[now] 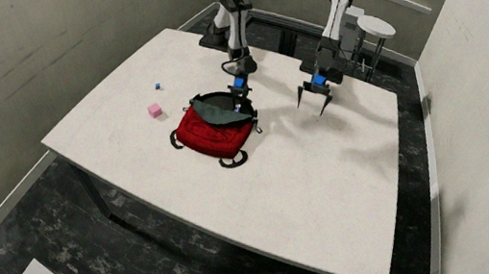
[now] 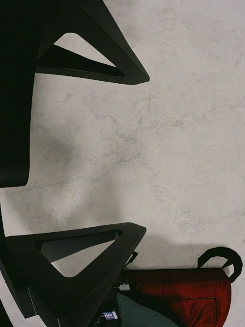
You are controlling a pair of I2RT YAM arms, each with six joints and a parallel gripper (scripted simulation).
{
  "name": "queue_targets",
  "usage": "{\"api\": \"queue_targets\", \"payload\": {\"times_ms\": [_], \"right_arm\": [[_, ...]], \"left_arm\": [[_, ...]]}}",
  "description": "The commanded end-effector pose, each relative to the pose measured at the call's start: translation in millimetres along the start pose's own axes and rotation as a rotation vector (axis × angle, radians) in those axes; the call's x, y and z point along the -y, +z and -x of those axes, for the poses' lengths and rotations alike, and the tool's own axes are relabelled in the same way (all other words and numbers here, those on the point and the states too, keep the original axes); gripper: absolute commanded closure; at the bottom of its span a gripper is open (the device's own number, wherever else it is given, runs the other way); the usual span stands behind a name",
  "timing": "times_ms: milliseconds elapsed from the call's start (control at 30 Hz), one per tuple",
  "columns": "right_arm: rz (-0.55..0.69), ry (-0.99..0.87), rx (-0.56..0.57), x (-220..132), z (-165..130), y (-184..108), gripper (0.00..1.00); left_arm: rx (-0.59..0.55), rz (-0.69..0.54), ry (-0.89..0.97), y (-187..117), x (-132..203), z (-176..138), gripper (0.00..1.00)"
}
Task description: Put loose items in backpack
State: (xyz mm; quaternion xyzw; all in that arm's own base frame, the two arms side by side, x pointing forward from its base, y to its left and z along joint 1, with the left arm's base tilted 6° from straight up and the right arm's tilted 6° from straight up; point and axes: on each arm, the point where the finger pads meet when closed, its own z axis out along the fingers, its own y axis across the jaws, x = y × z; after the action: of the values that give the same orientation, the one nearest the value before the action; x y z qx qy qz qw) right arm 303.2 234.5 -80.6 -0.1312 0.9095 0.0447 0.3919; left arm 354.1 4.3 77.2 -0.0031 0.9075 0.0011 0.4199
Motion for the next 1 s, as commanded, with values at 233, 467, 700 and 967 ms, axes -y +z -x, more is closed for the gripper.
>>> {"api": "queue_targets", "payload": {"times_ms": [233,467,700,967], "right_arm": [[0.008,0.007,0.015,-3.0,6.0,-0.9,0.70],[0.011,0.007,0.015,-3.0,9.7,-7.8,0.63],[0.015,0.012,0.026,-6.3,19.1,-14.0,0.63],[0.006,0.007,0.015,-2.7,22.1,-25.2,0.63]], "left_arm": [[0.018,-0.005,0.005,-1.5,1.9,6.3,0.10],[0.018,-0.005,0.005,-1.5,1.9,6.3,0.10],[0.018,-0.005,0.005,-1.5,1.9,6.3,0.10],[0.018,-0.005,0.005,-1.5,1.9,6.3,0.10]]}}
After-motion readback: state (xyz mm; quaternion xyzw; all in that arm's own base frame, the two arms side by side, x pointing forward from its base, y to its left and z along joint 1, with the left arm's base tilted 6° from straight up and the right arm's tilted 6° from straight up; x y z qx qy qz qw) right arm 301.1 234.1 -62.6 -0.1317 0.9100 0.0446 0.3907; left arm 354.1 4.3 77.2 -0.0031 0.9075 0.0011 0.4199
